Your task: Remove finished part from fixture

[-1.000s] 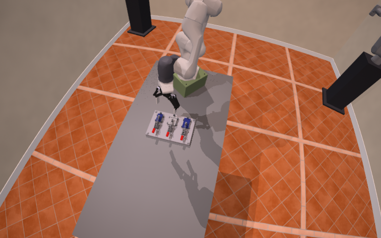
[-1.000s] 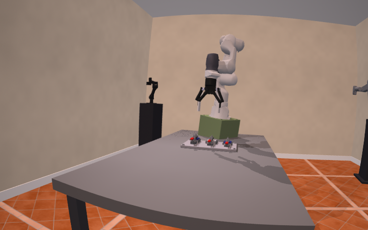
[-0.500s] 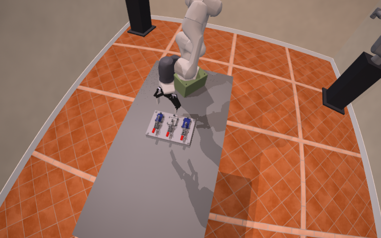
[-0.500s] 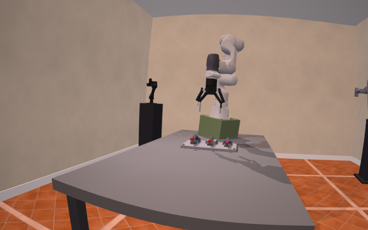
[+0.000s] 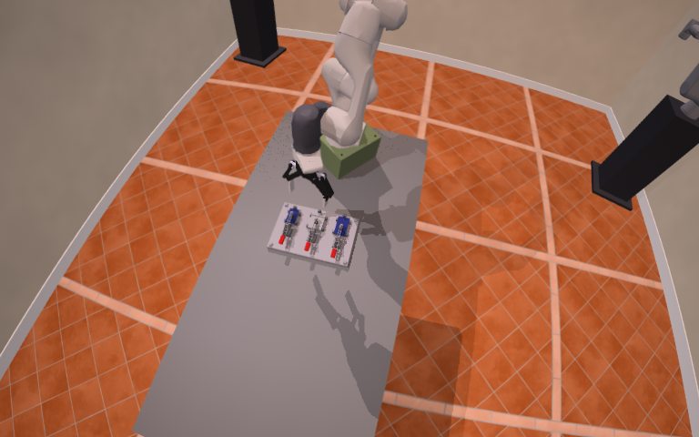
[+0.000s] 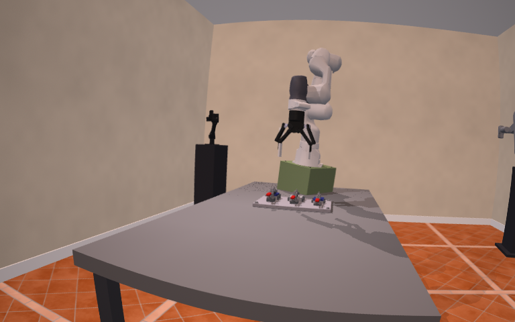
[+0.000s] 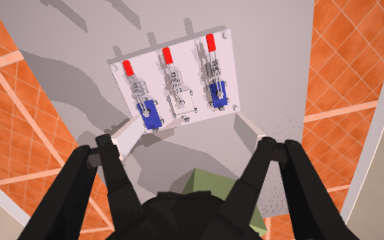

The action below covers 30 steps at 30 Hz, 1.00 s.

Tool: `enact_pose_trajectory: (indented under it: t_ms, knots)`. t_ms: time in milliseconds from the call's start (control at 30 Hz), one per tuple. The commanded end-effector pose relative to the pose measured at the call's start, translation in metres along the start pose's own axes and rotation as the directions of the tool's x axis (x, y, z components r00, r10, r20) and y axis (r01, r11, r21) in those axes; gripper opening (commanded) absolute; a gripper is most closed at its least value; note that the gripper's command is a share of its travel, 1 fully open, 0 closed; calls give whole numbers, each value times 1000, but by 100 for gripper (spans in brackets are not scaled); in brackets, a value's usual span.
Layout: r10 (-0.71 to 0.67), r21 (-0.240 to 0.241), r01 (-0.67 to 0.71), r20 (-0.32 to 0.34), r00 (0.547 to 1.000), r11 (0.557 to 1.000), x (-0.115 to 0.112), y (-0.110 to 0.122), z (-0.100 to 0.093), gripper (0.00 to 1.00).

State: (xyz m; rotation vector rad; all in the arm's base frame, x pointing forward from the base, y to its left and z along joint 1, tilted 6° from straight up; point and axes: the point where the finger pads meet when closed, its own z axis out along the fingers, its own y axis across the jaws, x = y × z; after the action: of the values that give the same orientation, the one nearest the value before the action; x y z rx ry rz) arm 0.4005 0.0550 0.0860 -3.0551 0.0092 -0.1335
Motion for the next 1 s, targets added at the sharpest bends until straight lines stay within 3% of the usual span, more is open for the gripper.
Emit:
enact_pose_trajectory:
  t_ms: [0, 667, 967]
  knots:
    - [-16, -1, 16, 7, 1000, 1000, -3, 0, 2, 100]
    - [-53, 2, 53, 14, 998, 999, -6, -3, 4, 100]
    - [-214, 16, 214, 42, 976, 977, -19, -19, 12, 100]
